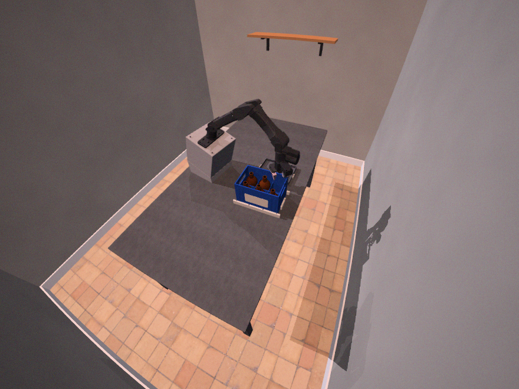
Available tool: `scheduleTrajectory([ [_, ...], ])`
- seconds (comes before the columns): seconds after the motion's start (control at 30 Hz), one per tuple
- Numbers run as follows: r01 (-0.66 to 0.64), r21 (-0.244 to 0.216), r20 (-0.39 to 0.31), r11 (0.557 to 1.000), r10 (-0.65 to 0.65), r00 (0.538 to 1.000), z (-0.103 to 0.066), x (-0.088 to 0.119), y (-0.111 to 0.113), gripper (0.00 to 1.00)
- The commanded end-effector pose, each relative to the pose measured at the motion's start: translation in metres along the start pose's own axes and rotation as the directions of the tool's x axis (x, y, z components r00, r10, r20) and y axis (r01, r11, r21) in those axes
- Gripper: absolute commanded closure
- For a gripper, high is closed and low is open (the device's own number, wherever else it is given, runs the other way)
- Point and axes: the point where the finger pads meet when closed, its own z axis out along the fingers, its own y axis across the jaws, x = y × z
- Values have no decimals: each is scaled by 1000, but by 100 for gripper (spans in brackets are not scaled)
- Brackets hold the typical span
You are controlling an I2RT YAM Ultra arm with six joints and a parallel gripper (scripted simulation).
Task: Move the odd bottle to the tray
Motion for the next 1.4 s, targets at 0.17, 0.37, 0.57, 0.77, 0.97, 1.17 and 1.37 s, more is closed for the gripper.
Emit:
scheduleTrajectory([
  [0.17, -9, -13, 41, 1000, 10, 999, -16, -16, 1, 39],
  [0.37, -9, -13, 41, 1000, 10, 999, -16, -16, 1, 39],
  [0.57, -9, -13, 41, 1000, 10, 999, -16, -16, 1, 39],
  [0.77, -9, -13, 41, 1000, 10, 999, -16, -16, 1, 39],
  [0.97, -8, -17, 47, 1000, 9, 999, -17, -17, 1, 39],
  [1.17, -8, -25, 57, 1000, 9, 998, -21, -20, 2, 39],
  [1.37, -9, -26, 58, 1000, 10, 998, -21, -20, 2, 39],
])
